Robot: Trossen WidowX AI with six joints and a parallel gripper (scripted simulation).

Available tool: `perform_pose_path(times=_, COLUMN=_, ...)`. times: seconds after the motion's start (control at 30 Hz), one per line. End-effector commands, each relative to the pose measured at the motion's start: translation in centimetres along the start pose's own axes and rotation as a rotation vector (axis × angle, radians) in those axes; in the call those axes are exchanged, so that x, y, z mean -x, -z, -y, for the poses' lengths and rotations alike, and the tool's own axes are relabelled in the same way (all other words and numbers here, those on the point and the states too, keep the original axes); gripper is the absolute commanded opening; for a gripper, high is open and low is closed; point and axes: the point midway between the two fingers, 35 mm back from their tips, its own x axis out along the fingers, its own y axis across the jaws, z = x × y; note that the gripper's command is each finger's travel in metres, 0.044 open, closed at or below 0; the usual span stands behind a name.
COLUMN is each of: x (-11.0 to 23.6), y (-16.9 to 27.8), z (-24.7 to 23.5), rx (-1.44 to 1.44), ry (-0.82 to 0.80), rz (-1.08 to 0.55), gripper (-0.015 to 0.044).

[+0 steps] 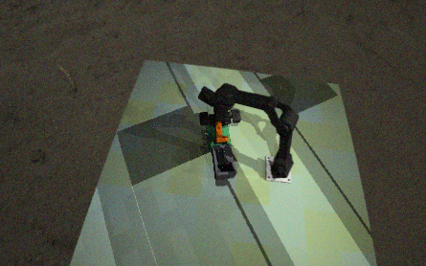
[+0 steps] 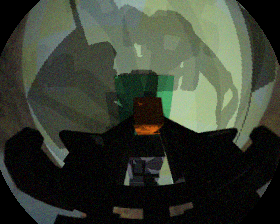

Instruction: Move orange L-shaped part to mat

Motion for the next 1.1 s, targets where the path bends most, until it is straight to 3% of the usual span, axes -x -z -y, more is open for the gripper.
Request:
perform_pose_path(times=0.0, x=-0.1, y=-0.1, z=0.0, rx=0.003, ry=0.002, rz=0.003, gripper=0.0)
perform_pose_path(times=0.13, x=0.0, y=0.0, z=0.0, rx=0.0, ry=0.0, rz=0.0, gripper=0.0)
perform_pose_path(times=0.47, x=0.2, y=0.0, z=0.0, rx=0.0, ry=0.0, rz=0.0, gripper=0.0263)
perform_pose_path(times=0.63, x=3.5, y=-0.3, z=-0.3, rx=0.001, ry=0.0, rz=0.001, gripper=0.0394)
perform_pose_path(times=0.8, x=8.6, y=0.0, z=0.0, rx=0.003, ry=0.002, rz=0.002, gripper=0.04)
perform_pose_path(times=1.07, x=8.2, y=-0.2, z=-0.2, rx=0.005, ry=-0.011, rz=0.01, gripper=0.04)
